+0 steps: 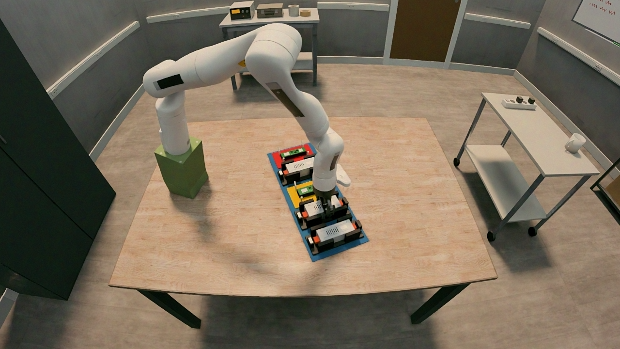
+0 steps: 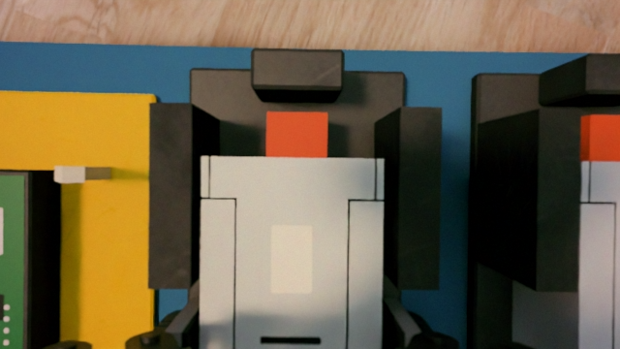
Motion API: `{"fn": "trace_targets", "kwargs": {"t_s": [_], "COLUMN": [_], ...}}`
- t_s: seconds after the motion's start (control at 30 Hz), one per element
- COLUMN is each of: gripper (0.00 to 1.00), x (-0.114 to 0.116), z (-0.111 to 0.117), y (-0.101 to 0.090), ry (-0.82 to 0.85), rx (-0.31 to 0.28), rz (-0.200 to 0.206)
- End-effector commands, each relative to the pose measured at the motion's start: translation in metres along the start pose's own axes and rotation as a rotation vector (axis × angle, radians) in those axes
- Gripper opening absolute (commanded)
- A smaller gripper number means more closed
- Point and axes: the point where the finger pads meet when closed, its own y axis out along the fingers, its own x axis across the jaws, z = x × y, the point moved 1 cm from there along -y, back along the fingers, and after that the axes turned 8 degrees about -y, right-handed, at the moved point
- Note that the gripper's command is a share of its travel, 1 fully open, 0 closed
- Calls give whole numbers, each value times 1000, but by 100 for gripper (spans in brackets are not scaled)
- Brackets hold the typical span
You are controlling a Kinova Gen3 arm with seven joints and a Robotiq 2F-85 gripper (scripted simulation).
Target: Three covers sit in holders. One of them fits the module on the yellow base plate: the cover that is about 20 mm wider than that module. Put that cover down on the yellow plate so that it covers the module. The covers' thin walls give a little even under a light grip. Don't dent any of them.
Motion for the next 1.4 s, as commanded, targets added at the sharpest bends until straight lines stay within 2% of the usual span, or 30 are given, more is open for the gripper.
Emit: {"fn": "trace_targets", "kwargs": {"t_s": [0.0, 0.23, 0.27, 1.37], "gripper": [70, 70, 0, 0], "x": [1, 1, 1, 1], "z": [1, 1, 1, 1], "y": [-1, -1, -1, -1], "ry": [0, 0, 0, 0], "rx": [1, 1, 1, 2], "rz": [-1, -1, -1, -1]}}
